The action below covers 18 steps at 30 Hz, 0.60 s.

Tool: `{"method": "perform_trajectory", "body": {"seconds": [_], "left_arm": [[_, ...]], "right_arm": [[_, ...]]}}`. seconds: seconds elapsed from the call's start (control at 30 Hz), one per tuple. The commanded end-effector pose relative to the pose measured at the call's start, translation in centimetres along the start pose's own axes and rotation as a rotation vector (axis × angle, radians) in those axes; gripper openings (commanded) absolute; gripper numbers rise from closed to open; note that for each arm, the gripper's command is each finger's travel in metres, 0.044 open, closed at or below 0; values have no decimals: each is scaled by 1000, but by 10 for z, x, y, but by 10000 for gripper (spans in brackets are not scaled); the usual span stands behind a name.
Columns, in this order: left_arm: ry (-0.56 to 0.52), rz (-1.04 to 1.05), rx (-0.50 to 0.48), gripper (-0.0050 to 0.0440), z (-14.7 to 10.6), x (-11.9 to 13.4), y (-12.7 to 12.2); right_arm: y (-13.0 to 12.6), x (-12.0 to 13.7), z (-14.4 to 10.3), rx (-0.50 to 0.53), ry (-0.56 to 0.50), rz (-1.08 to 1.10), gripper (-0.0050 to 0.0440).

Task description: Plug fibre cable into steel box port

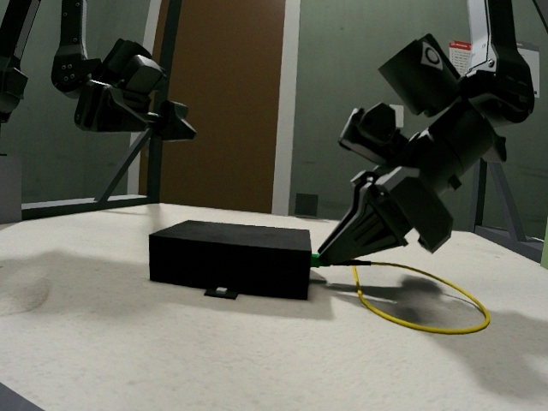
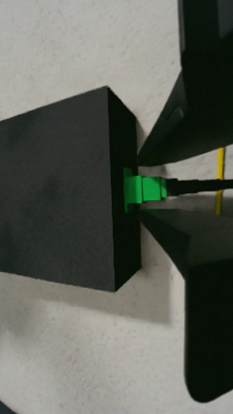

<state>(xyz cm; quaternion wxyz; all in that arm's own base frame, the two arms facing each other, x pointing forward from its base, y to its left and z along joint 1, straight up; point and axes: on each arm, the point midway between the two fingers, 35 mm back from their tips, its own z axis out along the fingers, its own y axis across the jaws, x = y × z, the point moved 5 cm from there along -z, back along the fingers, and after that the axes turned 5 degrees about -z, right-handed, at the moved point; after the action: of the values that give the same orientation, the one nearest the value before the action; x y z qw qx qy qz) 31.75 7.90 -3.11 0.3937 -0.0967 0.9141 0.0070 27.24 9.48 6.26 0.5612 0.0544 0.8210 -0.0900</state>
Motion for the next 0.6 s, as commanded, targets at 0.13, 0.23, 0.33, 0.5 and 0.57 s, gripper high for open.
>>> {"method": "perform_trajectory", "body": {"seconds": [0.13, 0.23, 0.33, 0.5, 0.57], "left_arm": [[-25, 3, -1, 116, -25, -7, 1], [-26, 1, -2, 164, -25, -7, 1], [-28, 3, -1, 212, -28, -4, 1], [-17, -4, -9, 332, -42, 13, 2], [-6, -9, -15, 380, -44, 15, 1]], "right_arm": [[2, -7, 0, -5, -19, 19, 440], [2, -7, 0, -5, -19, 19, 440], [2, -7, 0, -5, -19, 19, 440], [2, -7, 0, -5, -19, 19, 440], [2, -7, 0, -5, -19, 19, 440]]}}
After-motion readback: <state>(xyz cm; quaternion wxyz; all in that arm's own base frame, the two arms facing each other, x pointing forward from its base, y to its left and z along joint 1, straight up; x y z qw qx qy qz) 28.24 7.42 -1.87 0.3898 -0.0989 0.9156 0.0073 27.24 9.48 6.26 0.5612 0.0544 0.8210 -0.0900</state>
